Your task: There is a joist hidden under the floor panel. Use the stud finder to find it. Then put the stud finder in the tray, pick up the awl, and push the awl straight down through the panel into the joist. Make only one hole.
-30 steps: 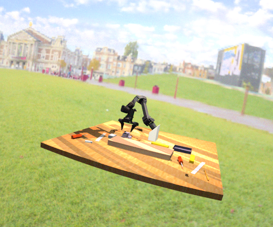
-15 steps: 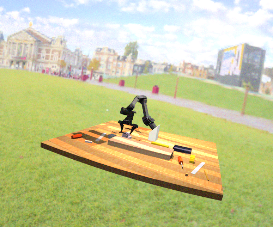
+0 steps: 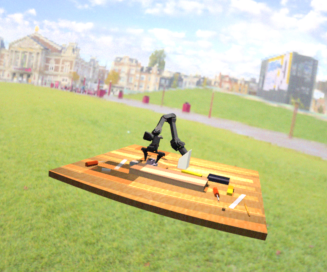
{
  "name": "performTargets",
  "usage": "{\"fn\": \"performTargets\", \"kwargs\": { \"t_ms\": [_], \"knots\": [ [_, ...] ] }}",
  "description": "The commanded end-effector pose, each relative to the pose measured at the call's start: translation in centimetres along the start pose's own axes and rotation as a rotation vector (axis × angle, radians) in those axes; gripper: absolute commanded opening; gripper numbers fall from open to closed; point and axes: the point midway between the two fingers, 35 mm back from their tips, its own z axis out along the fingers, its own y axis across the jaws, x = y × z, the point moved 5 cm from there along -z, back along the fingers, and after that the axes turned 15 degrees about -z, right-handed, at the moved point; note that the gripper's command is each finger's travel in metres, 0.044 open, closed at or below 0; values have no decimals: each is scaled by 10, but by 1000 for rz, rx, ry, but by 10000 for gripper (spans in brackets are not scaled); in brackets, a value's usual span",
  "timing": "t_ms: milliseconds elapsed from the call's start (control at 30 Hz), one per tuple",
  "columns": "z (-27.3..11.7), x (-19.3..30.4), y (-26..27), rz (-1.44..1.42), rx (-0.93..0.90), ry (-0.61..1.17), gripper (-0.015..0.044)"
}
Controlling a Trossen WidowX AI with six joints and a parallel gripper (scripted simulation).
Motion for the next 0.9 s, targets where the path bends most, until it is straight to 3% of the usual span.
{"fn": "performTargets", "kwargs": {
  "t_ms": [0, 33, 167, 867],
  "knots": [
    [6, 2, 2, -10, -3, -1, 440],
    [7, 2, 2, -10, -3, -1, 440],
    [7, 2, 2, -10, -3, -1, 335],
    [7, 2, 2, -10, -3, -1, 195]
  ]
}}
